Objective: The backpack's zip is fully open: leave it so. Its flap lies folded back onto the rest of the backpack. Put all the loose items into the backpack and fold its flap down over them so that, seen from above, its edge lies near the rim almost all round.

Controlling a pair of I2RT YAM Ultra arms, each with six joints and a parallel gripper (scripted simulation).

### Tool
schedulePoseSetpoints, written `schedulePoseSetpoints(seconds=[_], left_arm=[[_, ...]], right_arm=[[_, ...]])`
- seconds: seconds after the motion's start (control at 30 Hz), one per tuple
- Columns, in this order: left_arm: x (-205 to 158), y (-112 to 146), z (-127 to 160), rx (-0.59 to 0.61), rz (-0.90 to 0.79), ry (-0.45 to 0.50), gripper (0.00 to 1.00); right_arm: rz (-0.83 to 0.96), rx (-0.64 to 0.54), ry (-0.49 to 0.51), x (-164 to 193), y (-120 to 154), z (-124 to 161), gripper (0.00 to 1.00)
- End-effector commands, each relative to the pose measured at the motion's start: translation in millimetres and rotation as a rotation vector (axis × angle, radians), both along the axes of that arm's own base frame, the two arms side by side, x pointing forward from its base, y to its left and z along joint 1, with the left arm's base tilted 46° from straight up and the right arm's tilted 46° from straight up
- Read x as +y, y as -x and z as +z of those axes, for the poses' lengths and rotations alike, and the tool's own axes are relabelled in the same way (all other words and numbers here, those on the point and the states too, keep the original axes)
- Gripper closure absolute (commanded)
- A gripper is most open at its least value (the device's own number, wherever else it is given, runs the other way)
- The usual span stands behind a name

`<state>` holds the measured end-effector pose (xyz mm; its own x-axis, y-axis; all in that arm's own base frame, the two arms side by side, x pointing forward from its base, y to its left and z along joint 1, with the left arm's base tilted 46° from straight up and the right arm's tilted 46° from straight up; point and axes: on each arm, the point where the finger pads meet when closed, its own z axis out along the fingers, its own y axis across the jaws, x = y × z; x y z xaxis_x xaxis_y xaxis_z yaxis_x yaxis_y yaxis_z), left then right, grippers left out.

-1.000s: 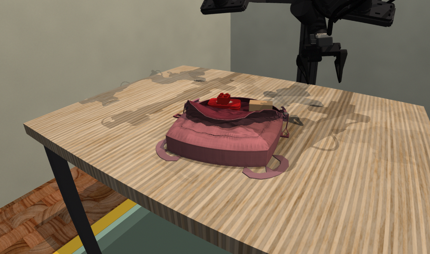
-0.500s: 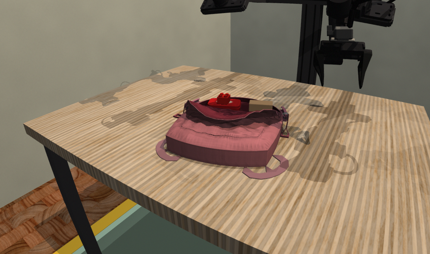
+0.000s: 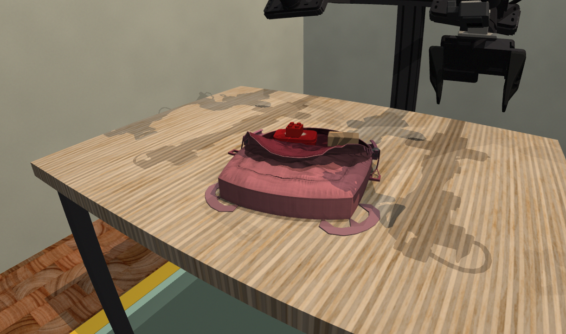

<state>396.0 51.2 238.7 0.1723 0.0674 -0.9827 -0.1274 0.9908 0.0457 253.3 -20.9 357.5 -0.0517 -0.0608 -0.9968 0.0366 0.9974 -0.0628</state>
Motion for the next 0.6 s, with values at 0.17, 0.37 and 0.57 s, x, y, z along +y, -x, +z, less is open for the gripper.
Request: schedulePoseSetpoints(seconds=[0.17,0.37,0.57], left_arm=[[-22.7,-10.3,-36.2,0.187,-0.1,-0.023,0.1],[-17.2,-5.7,-23.3,0.168,-0.107,-0.007,1.0],[-26.3,-3.6,-27.3,0.235,-0.215,0.037,1.0]], right_arm=[[0.006,-0.052,0.012,1.4,3.3,24.7,0.1],[0.029,-0.051,-0.004,2.9,-3.4,30.0,1.0],[0.13,0.032,-0.056,14.5,-23.4,12.6,1.0]])
